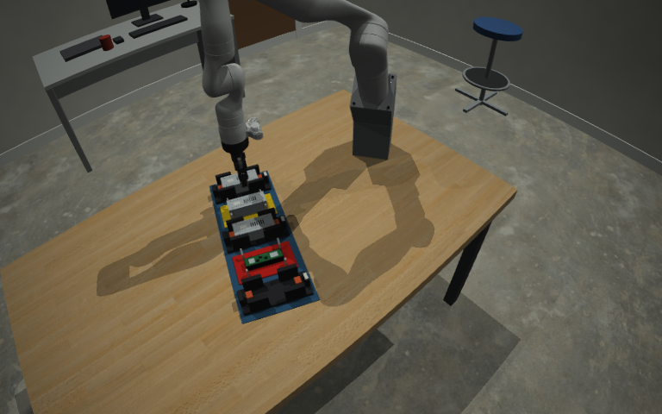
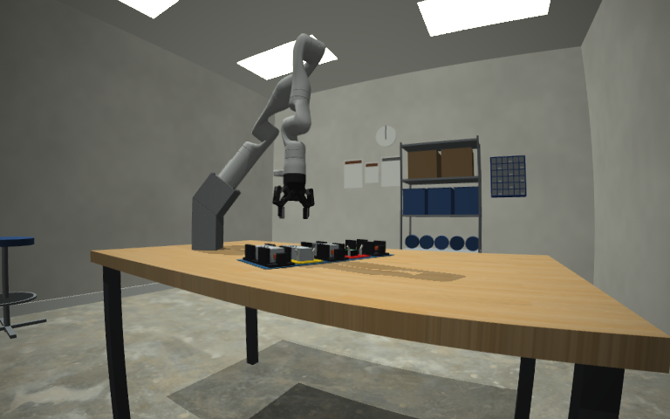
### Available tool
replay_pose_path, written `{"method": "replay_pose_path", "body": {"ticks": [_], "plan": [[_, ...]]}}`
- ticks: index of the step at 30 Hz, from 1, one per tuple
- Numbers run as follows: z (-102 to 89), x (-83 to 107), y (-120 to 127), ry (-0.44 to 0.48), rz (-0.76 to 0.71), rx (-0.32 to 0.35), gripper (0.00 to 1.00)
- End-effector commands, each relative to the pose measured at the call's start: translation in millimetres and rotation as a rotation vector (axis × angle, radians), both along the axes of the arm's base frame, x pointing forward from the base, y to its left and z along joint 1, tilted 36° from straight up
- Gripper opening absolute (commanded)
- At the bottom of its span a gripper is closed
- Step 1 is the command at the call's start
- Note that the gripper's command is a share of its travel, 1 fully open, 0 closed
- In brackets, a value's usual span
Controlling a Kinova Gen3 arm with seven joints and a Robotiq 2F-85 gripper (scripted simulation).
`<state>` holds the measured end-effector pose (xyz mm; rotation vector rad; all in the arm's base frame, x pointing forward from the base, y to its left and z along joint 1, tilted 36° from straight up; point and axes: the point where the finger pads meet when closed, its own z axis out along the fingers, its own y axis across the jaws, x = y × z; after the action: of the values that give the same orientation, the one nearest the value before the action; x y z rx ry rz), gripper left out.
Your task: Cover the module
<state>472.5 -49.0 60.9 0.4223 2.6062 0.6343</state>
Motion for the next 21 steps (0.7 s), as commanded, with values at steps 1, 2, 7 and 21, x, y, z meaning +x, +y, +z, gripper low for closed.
{"method": "replay_pose_path", "body": {"ticks": [1, 2, 7, 21], "plan": [[4.3, 3.8, 4.7, -0.001, 0.009, 0.001, 1.00], [5.0, 4.3, 5.7, 0.000, 0.011, 0.001, 1.00], [7.1, 5.9, 8.6, 0.001, 0.017, 0.000, 1.00], [1.8, 8.5, 10.0, 0.002, 0.017, 0.000, 1.00]]}}
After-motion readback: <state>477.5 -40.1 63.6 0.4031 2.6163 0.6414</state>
